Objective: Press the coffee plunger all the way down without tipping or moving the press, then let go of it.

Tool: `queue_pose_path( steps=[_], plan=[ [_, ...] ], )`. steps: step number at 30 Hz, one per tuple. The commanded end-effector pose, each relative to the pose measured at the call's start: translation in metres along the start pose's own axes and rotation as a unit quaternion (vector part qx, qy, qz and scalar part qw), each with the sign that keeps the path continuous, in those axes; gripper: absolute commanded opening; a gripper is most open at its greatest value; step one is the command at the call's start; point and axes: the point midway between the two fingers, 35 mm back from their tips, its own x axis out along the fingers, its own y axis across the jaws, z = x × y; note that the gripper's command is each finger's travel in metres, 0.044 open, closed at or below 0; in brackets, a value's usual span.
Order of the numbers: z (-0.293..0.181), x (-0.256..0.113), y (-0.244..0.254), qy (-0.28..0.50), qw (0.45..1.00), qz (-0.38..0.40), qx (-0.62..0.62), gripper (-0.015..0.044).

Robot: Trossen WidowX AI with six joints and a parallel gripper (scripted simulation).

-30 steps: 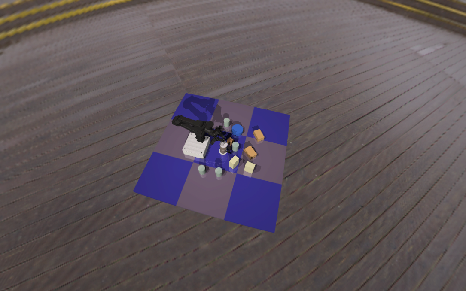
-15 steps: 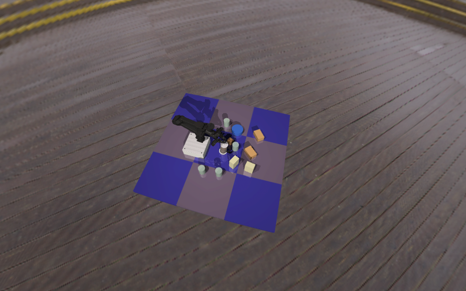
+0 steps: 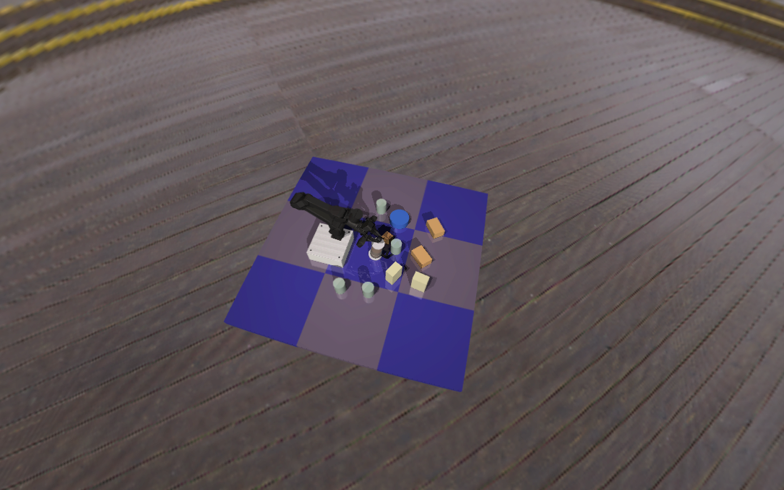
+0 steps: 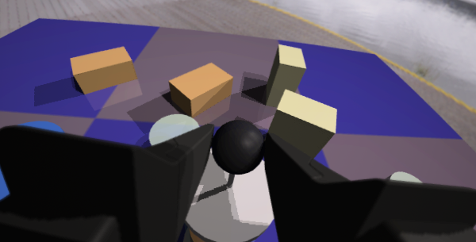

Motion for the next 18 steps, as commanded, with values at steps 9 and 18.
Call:
queue_pose_path(
  steps=[9, 18],
  plan=[
    [-0.0128, 0.0084, -0.0001, 0.025, 1.0, 0.001, -0.003, 0.012],
    [-0.0112, 0.0101, 0.0, 0.025, 1.0, 0.001, -0.003, 0.012]
  ],
)
